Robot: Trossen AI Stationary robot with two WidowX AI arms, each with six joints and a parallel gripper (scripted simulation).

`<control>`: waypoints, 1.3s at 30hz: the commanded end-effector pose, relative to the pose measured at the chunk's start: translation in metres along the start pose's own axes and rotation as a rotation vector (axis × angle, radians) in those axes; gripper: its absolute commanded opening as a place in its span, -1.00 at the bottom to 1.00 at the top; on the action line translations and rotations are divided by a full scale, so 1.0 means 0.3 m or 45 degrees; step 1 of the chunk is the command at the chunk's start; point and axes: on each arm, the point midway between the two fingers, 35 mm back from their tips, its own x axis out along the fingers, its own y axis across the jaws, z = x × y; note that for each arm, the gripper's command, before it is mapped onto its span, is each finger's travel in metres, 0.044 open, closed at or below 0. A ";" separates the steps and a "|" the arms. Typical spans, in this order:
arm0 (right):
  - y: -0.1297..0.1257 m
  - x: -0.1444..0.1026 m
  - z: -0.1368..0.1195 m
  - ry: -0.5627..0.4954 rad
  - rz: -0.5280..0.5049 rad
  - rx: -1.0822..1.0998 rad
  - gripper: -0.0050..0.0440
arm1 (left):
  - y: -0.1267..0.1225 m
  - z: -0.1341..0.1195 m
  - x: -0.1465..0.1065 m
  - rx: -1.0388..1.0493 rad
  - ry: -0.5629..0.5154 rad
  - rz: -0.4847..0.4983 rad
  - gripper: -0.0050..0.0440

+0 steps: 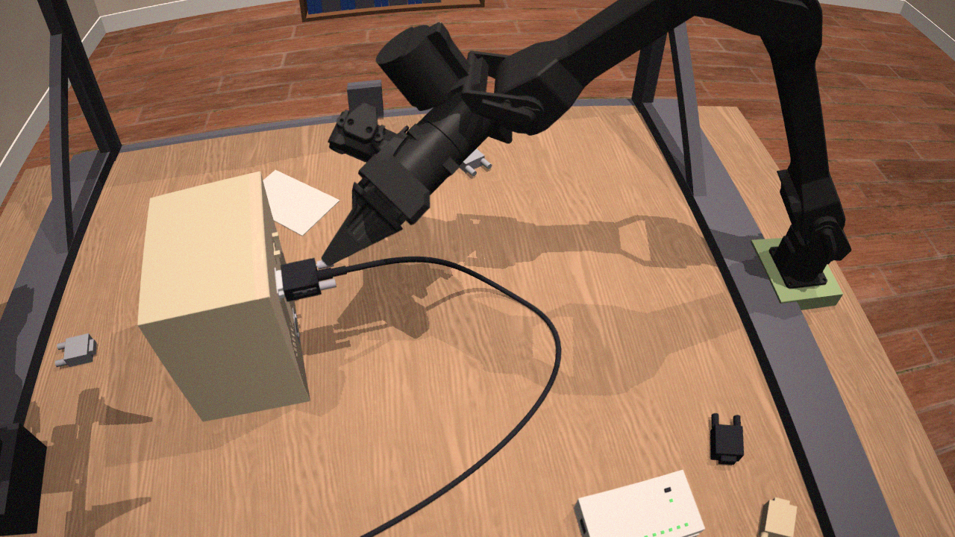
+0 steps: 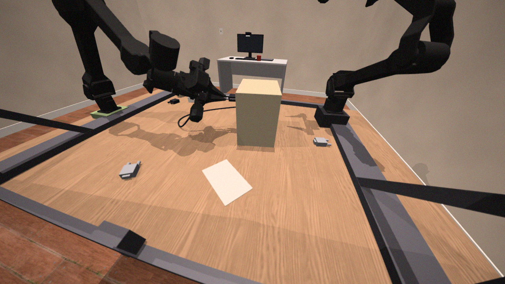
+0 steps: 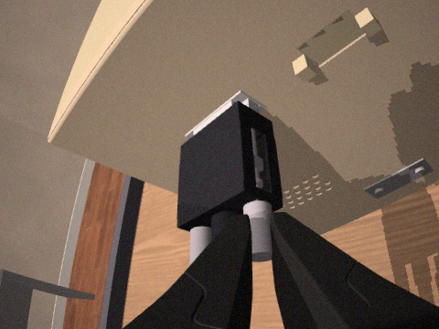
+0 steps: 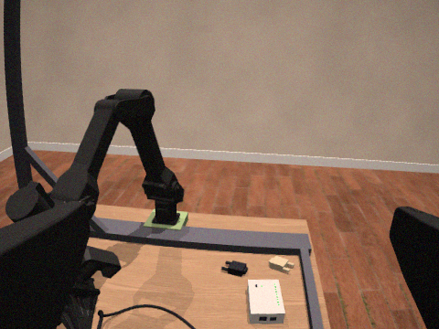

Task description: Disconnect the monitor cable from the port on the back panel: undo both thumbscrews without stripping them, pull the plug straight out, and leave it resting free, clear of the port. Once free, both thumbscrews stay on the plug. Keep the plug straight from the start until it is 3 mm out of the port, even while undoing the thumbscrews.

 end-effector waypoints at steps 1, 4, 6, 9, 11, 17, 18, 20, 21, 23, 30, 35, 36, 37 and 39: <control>0.004 -0.001 0.009 -0.002 0.002 -0.006 1.00 | 0.028 0.019 -0.023 -0.023 -0.016 0.012 -0.80; 0.004 -0.001 0.009 -0.002 0.002 -0.006 1.00 | 0.028 0.021 -0.020 -0.023 -0.016 0.012 -0.80; 0.004 -0.001 0.009 -0.002 0.002 -0.006 1.00 | 0.029 0.025 -0.015 -0.023 -0.016 0.012 -0.80; 0.004 -0.001 0.009 -0.002 0.002 -0.006 1.00 | 0.029 0.026 -0.013 -0.023 -0.016 0.012 -0.80; 0.004 -0.001 0.009 -0.002 0.002 -0.006 1.00 | 0.029 0.026 -0.013 -0.023 -0.016 0.012 -0.80; 0.004 -0.001 0.009 -0.002 0.002 -0.006 1.00 | 0.029 0.026 -0.013 -0.023 -0.016 0.012 -0.50; 0.004 -0.001 0.009 -0.002 0.002 -0.006 1.00 | 0.029 0.026 -0.013 -0.023 -0.016 0.012 -0.40; 0.004 -0.001 0.009 -0.002 0.002 -0.006 1.00 | 0.029 0.026 -0.013 -0.023 -0.016 0.012 -0.21; 0.004 -0.001 0.009 -0.002 0.002 -0.006 1.00 | 0.029 0.026 -0.013 -0.023 -0.016 0.012 -0.11; 0.004 -0.001 0.009 -0.002 0.002 -0.006 1.00 | 0.029 0.026 -0.013 -0.023 -0.016 0.012 0.09; 0.004 -0.001 0.009 -0.002 0.002 -0.006 1.00 | 0.029 0.026 -0.013 -0.023 -0.016 0.012 0.58; 0.004 -0.001 0.009 -0.002 0.002 -0.006 1.00 | 0.029 0.026 -0.013 -0.023 -0.016 0.012 1.00; 0.004 -0.001 0.009 -0.002 0.002 -0.006 1.00 | 0.029 0.026 -0.013 -0.023 -0.016 0.012 1.00; 0.004 -0.001 0.009 -0.002 0.002 -0.006 1.00 | 0.029 0.026 -0.013 -0.023 -0.016 0.012 1.00; 0.004 -0.001 0.009 -0.002 0.002 -0.006 1.00 | 0.029 0.026 -0.013 -0.023 -0.016 0.012 1.00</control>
